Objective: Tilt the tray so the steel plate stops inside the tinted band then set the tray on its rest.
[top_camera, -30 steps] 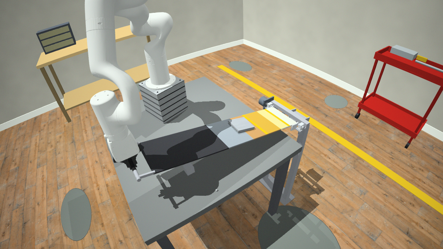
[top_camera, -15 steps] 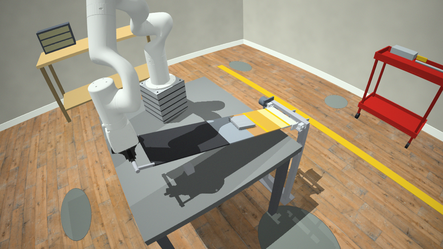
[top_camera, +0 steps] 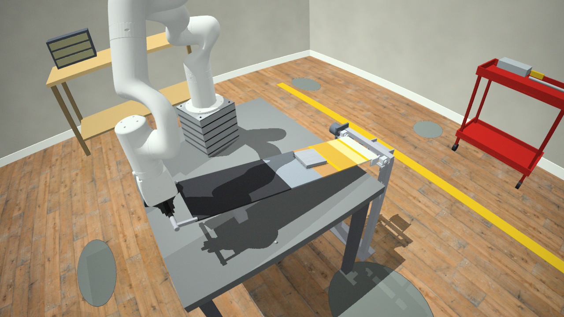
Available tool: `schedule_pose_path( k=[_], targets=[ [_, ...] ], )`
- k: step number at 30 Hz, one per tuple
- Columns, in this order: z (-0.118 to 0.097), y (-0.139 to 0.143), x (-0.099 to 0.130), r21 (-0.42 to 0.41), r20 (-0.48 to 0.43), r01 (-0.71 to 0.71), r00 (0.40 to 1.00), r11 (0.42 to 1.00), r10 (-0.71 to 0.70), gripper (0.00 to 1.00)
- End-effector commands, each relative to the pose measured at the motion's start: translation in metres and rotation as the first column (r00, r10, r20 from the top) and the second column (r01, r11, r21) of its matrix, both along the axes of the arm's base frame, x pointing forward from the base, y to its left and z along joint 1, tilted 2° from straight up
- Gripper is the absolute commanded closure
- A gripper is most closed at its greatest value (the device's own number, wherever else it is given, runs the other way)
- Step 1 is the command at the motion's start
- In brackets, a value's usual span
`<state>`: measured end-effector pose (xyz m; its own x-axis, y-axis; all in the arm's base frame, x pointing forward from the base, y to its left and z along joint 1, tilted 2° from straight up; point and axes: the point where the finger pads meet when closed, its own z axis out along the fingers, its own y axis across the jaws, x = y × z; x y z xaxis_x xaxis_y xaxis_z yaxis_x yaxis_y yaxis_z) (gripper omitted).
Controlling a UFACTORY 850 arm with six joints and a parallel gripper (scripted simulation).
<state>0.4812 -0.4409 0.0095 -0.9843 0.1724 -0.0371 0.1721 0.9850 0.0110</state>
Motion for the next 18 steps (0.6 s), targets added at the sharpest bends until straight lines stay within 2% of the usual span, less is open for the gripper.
schedule_pose_path(
  k=[1,18],
  targets=[
    [0.005,0.0,0.001,-0.001,0.001,0.0,1.0,1.0,0.0,1.0],
    [0.02,0.003,0.001,-0.001,0.001,0.0,1.0,1.0,0.0,1.0]
  ],
)
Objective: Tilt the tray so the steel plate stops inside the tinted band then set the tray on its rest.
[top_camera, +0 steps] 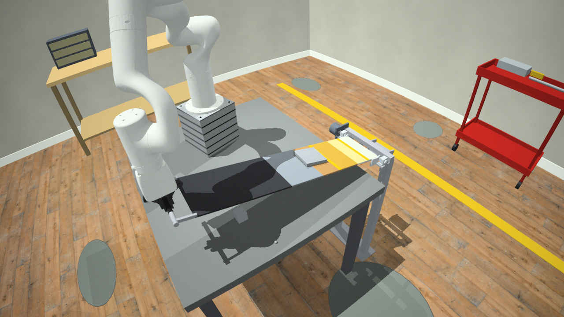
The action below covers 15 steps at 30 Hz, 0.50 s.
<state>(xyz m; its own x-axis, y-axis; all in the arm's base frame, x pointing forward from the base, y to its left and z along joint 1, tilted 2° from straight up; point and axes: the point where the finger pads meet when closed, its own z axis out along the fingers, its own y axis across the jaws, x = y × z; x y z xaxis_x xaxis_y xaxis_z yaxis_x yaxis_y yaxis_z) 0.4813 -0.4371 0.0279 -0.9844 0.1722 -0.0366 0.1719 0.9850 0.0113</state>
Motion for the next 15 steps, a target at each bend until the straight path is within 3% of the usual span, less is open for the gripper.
schedule_pose_path(
  k=[1,11,13,15],
  targets=[
    [0.002,-0.001,0.001,-0.002,0.002,0.0,1.0,1.0,0.0,1.0],
    [0.002,-0.001,0.001,-0.002,0.002,0.0,1.0,1.0,0.0,1.0],
    [0.021,0.004,0.001,-0.002,0.002,0.0,1.0,1.0,0.0,1.0],
    [0.058,0.014,0.001,-0.002,0.002,0.0,1.0,1.0,0.0,1.0]
  ],
)
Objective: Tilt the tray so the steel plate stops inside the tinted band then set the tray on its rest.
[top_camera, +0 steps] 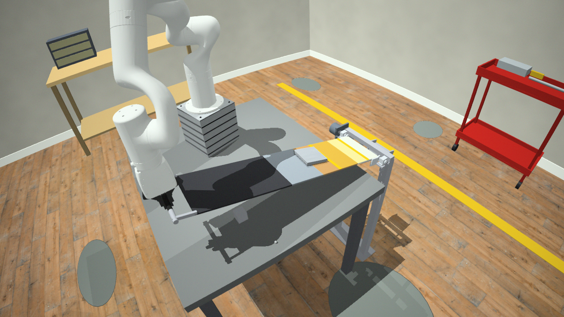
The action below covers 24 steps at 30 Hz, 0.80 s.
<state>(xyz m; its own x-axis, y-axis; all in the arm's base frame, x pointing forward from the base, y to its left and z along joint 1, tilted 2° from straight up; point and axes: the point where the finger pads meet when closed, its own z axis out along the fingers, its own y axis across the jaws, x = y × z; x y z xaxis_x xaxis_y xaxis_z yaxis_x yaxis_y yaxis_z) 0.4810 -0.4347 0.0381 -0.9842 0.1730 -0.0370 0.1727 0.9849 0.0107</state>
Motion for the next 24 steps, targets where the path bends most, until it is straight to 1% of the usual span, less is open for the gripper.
schedule_pose_path(
  k=[1,2,3,4,6,7,8,13,14,24],
  targets=[
    [0.061,0.015,0.001,-0.001,0.001,-0.001,1.0,1.0,0.001,1.0],
    [0.066,0.017,0.002,-0.001,0.001,-0.001,1.0,1.0,0.001,1.0],
    [0.061,0.015,0.001,-0.001,0.001,-0.001,1.0,1.0,0.001,1.0],
    [0.048,0.011,0.001,-0.001,0.001,-0.001,1.0,1.0,0.001,1.0],
    [0.011,0.002,0.001,-0.001,0.001,-0.001,1.0,1.0,0.001,1.0],
    [-0.003,-0.002,0.001,-0.001,0.001,-0.001,1.0,1.0,0.001,1.0],
    [-0.008,-0.003,0.001,-0.001,0.001,-0.001,1.0,1.0,0.001,1.0],
    [-0.008,-0.003,0.001,-0.001,0.001,-0.001,1.0,1.0,0.001,1.0],
    [-0.011,-0.004,0.001,-0.001,0.001,-0.001,1.0,1.0,0.001,1.0],
    [0.0,-0.001,0.001,-0.001,0.001,-0.001,1.0,1.0,0.001,1.0]
  ],
)
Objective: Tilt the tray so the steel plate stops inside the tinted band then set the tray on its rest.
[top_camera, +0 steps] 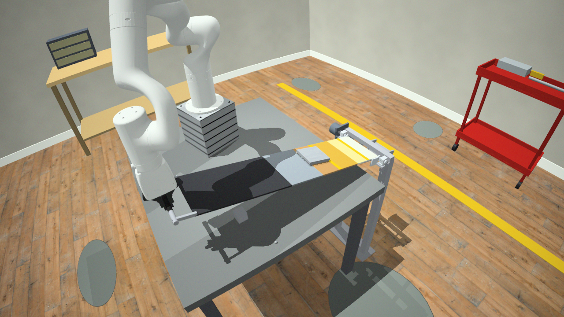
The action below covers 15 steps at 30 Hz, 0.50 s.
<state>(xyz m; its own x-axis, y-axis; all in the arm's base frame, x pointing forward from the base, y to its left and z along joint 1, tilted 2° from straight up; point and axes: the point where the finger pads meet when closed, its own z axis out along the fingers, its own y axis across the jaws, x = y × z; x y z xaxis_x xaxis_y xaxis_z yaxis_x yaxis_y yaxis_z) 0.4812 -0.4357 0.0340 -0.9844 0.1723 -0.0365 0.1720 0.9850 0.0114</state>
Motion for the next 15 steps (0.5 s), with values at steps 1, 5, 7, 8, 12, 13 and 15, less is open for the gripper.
schedule_pose_path(
  k=[1,5,7,8,12,13,15],
  targets=[
    [0.006,0.0,0.001,-0.002,0.002,0.0,1.0,1.0,0.0,1.0],
    [0.009,0.001,0.001,-0.002,0.002,0.0,1.0,1.0,0.0,1.0],
    [0.019,0.004,0.001,-0.002,0.002,0.0,1.0,1.0,0.0,1.0],
    [0.033,0.007,0.001,-0.002,0.002,0.0,1.0,1.0,0.0,1.0],
    [0.088,0.024,0.002,-0.002,0.002,0.0,1.0,1.0,0.0,1.0],
    [0.083,0.022,0.002,-0.002,0.002,0.0,1.0,1.0,0.0,1.0],
    [0.051,0.012,0.001,-0.002,0.002,0.0,1.0,1.0,0.0,1.0]
  ],
)
